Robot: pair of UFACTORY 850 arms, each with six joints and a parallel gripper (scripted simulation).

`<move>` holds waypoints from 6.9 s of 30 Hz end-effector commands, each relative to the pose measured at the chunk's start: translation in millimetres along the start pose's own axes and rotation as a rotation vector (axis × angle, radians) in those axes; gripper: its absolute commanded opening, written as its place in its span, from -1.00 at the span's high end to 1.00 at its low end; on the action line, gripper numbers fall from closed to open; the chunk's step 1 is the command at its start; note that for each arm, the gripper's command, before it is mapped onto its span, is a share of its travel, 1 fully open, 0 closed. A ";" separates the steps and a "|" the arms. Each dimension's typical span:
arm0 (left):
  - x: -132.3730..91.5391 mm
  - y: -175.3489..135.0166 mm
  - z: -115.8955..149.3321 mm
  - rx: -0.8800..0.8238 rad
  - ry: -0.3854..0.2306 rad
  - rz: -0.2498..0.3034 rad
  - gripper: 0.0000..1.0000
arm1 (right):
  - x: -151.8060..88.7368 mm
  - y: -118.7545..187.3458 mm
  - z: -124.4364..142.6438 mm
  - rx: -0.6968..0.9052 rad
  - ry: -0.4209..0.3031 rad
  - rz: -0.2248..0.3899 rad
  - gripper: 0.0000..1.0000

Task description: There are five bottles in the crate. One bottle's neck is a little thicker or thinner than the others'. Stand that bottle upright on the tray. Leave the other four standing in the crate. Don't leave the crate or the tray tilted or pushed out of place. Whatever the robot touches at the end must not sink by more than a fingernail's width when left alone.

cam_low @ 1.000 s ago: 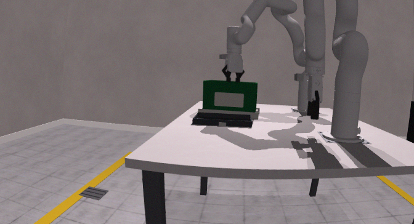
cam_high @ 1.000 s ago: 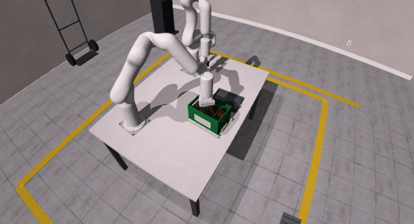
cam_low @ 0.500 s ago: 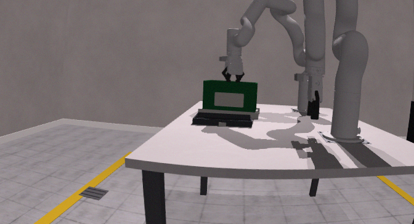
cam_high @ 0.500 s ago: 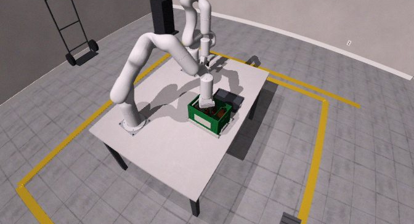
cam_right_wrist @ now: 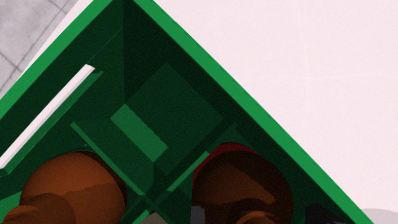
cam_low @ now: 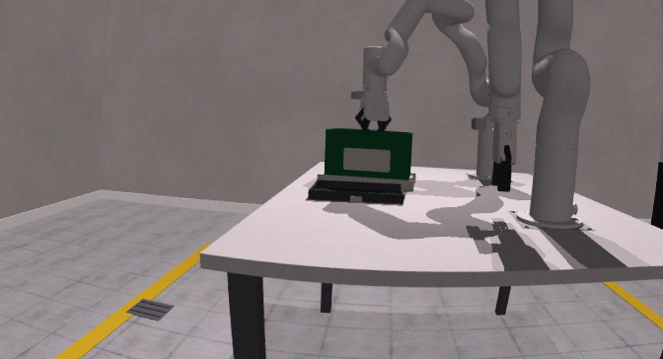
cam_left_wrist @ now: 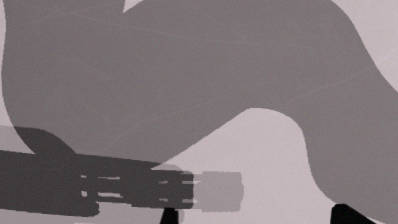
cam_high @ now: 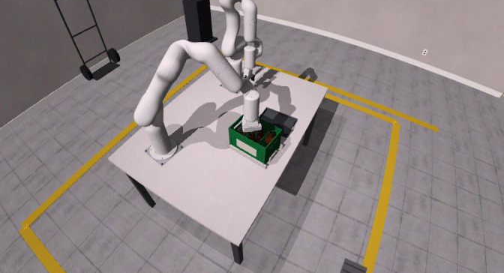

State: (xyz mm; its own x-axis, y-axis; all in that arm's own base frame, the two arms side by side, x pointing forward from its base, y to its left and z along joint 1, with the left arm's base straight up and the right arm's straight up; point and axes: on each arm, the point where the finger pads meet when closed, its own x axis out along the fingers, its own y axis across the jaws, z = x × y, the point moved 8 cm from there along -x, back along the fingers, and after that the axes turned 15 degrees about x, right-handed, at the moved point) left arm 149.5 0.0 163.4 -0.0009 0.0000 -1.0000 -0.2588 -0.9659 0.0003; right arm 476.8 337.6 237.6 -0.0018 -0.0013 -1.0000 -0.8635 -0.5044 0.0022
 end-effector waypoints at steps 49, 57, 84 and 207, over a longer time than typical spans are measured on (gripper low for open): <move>-0.1 -0.1 -0.4 0.000 0.001 0.000 -1.00 | -1.0 -0.7 0.1 0.000 0.000 -0.002 1.00; -0.1 -0.1 -0.4 0.000 0.001 0.000 -1.00 | -1.0 -0.7 0.1 0.000 0.000 -0.002 -0.31; -0.1 -0.1 -0.4 0.000 0.001 0.000 -1.00 | -1.0 -0.7 0.1 0.000 0.000 -0.002 -0.31; -0.1 -0.1 -0.4 0.000 0.001 0.000 -1.00 | -85.9 -40.6 78.3 0.000 0.000 -0.002 -0.31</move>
State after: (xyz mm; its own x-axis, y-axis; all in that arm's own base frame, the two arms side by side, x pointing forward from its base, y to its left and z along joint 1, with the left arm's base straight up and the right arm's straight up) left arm 149.5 0.0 163.4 -0.0009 0.0000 -1.0000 -0.2588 -0.9659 0.0003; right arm 472.2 425.4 322.2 -0.0017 -0.0016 -1.0000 -0.8635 -0.5043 0.0022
